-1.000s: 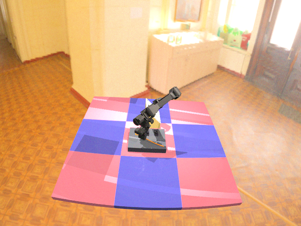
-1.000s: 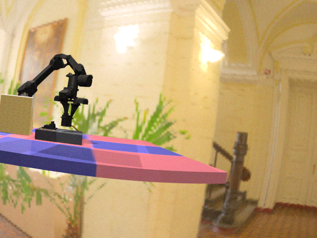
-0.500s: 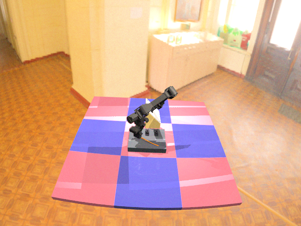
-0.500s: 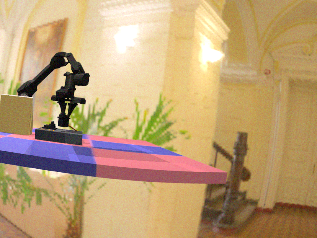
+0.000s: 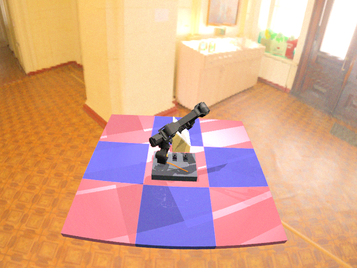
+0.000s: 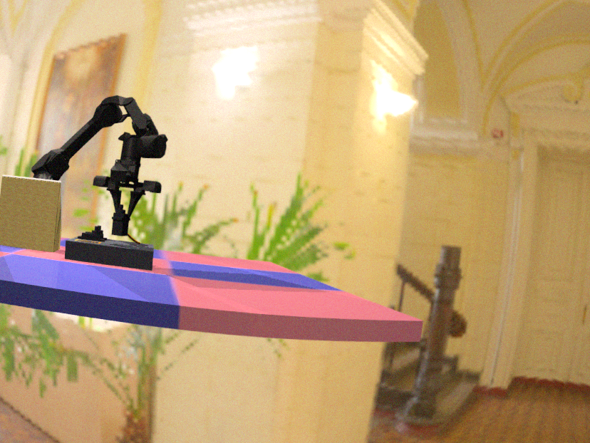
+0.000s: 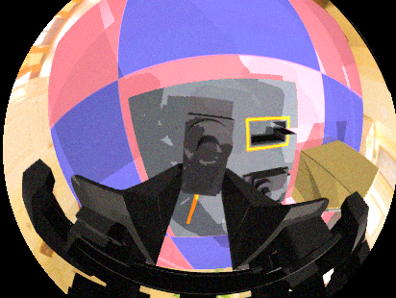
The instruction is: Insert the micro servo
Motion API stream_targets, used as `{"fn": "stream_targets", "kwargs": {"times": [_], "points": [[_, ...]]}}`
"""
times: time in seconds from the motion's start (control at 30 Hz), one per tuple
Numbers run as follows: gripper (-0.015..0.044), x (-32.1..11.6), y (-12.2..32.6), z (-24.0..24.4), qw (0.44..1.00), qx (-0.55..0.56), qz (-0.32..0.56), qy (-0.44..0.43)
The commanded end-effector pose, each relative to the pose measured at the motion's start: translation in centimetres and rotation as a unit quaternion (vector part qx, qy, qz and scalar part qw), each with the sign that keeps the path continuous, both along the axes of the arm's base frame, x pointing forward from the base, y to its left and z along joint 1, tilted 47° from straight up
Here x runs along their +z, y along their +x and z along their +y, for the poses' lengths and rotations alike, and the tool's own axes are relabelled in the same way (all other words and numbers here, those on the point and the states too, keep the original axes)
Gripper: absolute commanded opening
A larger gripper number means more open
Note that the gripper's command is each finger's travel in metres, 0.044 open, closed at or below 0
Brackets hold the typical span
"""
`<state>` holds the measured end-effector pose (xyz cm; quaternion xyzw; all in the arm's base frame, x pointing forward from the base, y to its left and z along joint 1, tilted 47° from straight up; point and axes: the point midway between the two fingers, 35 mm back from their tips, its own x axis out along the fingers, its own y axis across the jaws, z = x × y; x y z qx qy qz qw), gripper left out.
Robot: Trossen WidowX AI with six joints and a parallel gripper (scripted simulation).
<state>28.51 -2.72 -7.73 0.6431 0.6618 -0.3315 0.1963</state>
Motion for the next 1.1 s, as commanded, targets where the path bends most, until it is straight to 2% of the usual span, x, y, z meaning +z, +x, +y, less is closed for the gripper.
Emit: {"fn": "stream_targets", "kwargs": {"times": [0.0, 0.53, 1.07], "points": [[0.0000, 0.05, 0.14, -0.33, 0.998, 0.039, -0.045, 0.003], [0.0000, 0.05, 0.14, -0.33, 0.944, 0.225, -0.239, 0.028], [0.0000, 0.05, 0.14, -0.33, 0.821, 0.391, -0.412, 0.051]]}}
